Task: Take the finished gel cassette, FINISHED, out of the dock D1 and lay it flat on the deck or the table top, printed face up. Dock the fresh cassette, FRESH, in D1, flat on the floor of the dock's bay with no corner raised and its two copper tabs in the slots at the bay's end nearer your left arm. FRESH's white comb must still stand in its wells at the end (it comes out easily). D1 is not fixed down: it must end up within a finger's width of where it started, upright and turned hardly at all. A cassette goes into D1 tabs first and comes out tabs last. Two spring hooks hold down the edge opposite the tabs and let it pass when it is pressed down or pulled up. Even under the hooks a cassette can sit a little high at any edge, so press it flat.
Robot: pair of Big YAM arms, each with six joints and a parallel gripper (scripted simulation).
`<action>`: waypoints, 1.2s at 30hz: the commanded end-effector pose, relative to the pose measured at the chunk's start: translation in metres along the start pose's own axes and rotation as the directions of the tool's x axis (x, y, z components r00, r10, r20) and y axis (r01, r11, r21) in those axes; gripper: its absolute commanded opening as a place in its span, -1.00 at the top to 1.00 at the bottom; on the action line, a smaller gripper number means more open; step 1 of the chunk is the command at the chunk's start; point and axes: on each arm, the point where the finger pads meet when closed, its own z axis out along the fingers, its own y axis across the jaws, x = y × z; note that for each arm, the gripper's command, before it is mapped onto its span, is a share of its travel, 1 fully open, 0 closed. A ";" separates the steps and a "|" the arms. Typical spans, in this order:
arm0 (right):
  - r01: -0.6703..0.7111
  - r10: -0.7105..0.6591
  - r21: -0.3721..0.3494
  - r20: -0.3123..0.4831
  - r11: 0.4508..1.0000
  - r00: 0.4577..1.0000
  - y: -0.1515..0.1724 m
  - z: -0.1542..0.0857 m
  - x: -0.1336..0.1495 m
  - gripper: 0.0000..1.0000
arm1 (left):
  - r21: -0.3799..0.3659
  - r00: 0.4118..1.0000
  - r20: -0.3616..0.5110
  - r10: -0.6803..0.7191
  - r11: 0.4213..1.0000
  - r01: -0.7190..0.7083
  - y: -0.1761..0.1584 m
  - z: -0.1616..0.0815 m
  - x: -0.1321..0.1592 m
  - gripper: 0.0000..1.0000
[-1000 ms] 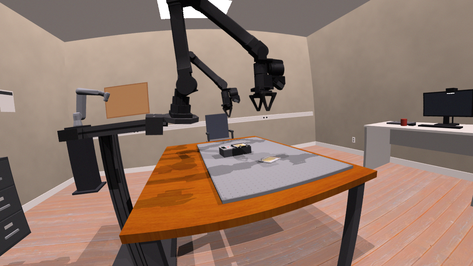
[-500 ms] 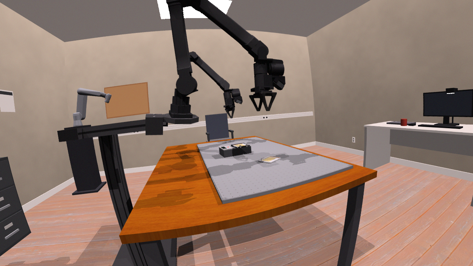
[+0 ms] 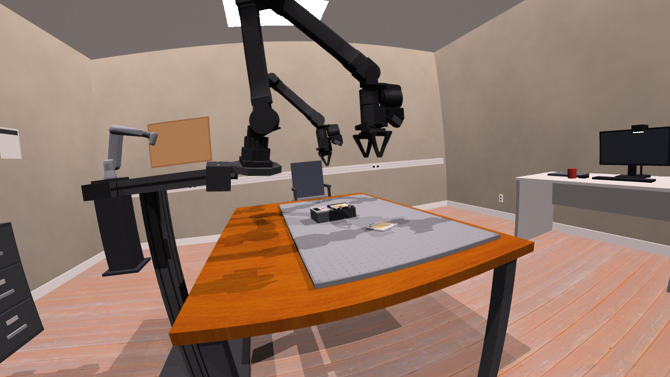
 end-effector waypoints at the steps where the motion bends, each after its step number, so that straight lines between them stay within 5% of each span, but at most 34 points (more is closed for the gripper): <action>1: 0.000 0.000 0.004 0.045 1.000 0.999 -0.007 -0.019 -0.016 -1.00 | -0.009 1.000 0.021 -0.010 1.000 0.010 0.011 -0.010 -0.007 1.00; 13: 0.000 0.000 0.004 0.045 1.000 0.999 -0.007 -0.019 -0.016 -1.00 | -0.009 1.000 0.021 -0.010 1.000 0.010 0.014 -0.011 0.003 1.00; 26: 0.000 0.000 0.004 0.045 1.000 0.999 -0.007 -0.019 -0.016 -1.00 | 0.053 0.938 0.080 0.336 0.939 -0.341 -0.021 0.020 -0.026 1.00; 36: 0.000 0.000 0.004 0.045 1.000 0.999 -0.007 -0.019 -0.016 -1.00 | 0.066 0.879 0.114 0.463 0.879 -0.472 -0.048 0.043 -0.043 1.00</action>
